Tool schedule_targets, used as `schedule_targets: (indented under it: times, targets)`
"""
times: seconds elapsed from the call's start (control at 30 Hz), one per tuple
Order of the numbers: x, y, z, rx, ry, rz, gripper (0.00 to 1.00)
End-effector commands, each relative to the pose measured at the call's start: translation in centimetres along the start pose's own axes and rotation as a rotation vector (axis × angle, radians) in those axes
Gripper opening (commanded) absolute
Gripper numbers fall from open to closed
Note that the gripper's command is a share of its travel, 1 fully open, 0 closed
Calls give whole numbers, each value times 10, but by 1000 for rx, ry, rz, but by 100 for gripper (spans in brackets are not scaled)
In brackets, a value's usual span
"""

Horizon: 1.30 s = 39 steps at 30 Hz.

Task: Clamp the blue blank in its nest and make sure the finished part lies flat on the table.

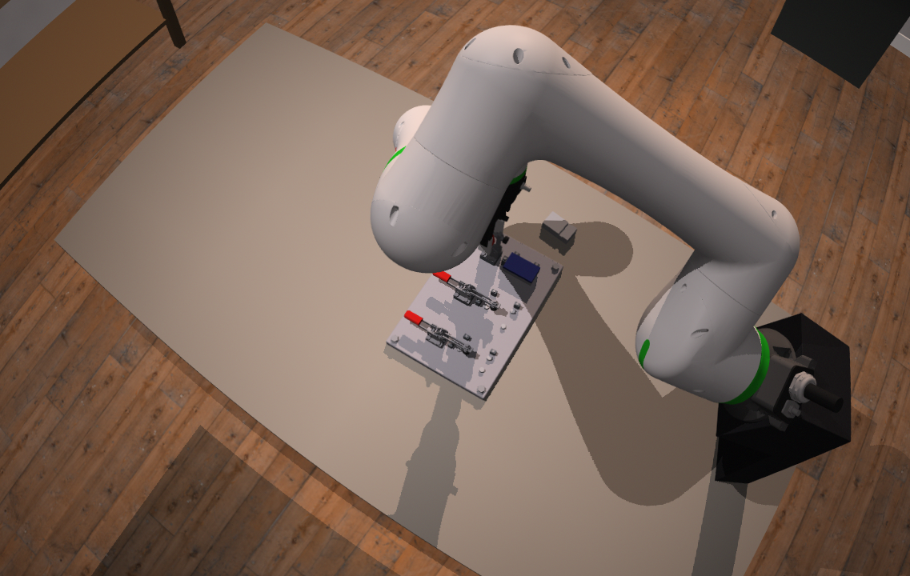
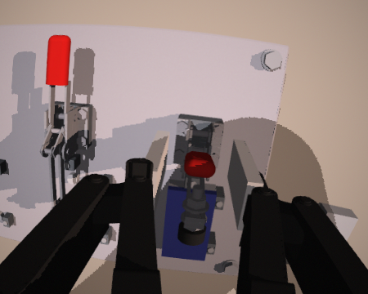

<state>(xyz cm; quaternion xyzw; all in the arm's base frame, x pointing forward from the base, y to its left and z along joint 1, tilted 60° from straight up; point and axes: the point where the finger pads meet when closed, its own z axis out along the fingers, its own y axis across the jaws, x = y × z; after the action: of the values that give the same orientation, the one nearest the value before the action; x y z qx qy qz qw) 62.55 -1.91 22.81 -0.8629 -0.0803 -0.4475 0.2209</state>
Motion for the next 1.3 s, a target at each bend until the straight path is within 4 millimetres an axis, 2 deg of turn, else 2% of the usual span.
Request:
schedule_targets:
  times: [0.0,0.23,0.27,1.27]
  targets:
    - [0,0,0,0,0,0,28]
    - [0,0,0,0,0,0,28]
    - [0,0,0,0,0,0,0]
    - [0,0,0,0,0,0,0]
